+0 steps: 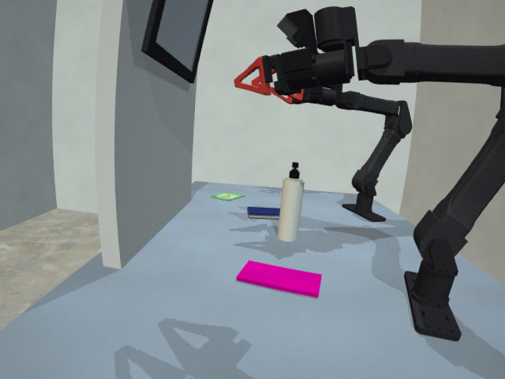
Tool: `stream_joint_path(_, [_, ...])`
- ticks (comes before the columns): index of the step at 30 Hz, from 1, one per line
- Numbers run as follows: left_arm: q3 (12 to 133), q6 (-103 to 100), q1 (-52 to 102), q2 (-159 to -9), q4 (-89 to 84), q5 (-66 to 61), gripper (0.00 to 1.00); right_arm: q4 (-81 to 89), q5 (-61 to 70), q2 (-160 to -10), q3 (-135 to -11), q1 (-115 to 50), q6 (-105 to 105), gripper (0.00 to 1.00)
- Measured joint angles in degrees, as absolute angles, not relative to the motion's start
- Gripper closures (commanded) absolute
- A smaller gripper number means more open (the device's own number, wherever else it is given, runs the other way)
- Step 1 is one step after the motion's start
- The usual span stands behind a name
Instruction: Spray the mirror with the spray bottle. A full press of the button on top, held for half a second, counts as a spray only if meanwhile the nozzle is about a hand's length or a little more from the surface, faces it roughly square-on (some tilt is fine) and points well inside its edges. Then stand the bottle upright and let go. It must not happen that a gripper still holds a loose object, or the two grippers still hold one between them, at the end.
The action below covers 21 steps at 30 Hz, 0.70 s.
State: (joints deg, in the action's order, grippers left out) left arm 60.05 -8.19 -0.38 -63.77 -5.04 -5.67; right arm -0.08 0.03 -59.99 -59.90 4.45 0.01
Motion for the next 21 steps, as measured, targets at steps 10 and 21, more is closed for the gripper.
stream_joint_path(10, [59.7, 0.0, 0.0, -60.2, -0.1, -0.4, 0.31, 0.0, 0.0, -60.0, -60.0, 0.0, 0.0, 0.24])
stream_joint_path(21, [60.1, 0.1, 0.0, -59.7, 0.4, -0.3, 0.31, 0.1, 0.0, -60.0, -60.3, -0.1, 0.0, 0.24])
